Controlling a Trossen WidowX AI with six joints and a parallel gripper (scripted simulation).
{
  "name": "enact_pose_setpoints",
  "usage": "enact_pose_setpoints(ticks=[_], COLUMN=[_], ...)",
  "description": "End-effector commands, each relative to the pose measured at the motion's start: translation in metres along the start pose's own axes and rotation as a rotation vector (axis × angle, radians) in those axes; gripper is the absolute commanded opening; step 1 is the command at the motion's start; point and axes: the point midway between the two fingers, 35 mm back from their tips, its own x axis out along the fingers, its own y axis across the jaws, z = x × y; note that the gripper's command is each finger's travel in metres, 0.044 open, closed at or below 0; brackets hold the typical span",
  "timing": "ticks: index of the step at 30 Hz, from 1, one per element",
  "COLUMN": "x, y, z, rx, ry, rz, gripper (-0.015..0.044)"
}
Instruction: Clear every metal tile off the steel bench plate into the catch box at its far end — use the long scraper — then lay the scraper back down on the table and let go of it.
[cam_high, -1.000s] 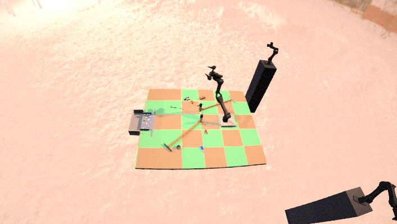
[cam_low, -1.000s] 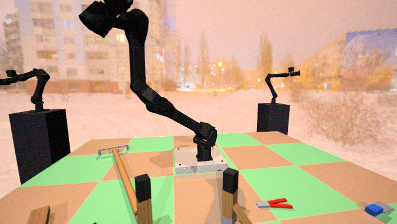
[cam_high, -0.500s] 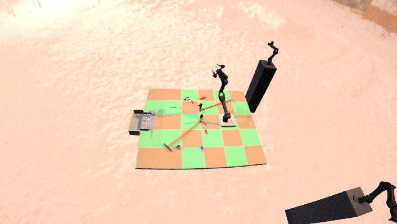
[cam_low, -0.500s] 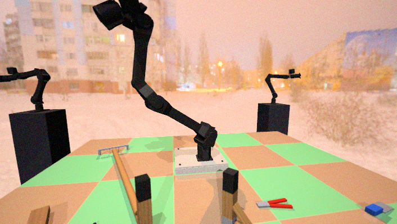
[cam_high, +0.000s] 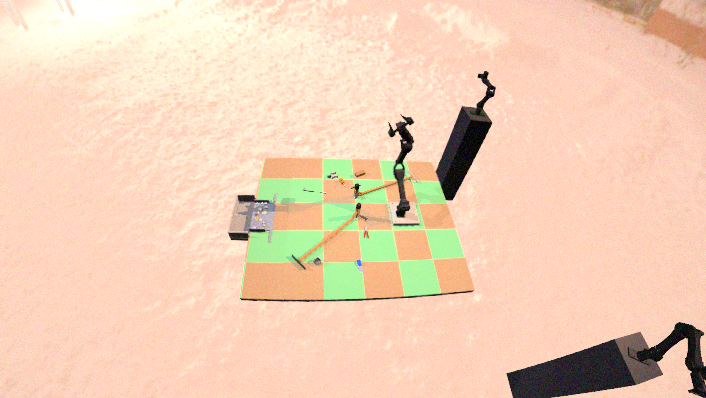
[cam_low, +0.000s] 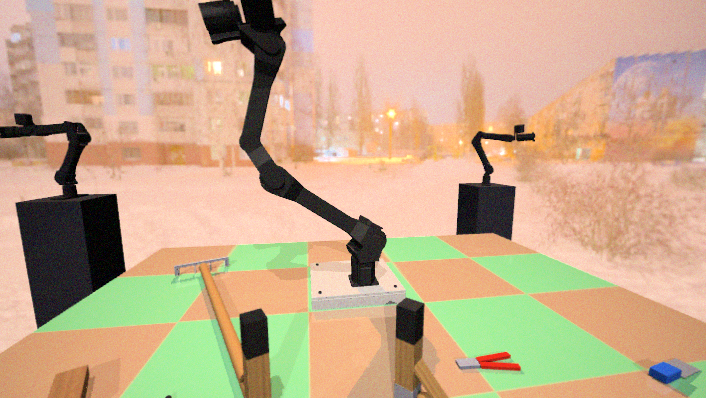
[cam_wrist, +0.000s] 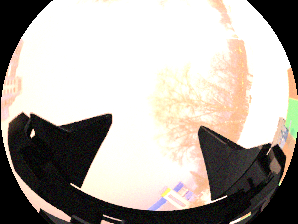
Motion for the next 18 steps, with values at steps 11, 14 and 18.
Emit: enact_pose_setpoints(ticks=[11,14,18], x=[-0.025,-0.030,-0.036], y=[0.040,0.043,0.046], z=[-0.070,-0.085,-0.106], rx=[-0.282,-0.339,-0.415], ry=[0.111,0.137,0.173], rz=[0.126,0.144,0.165], gripper=[0.0440,0.0440,0.0440])
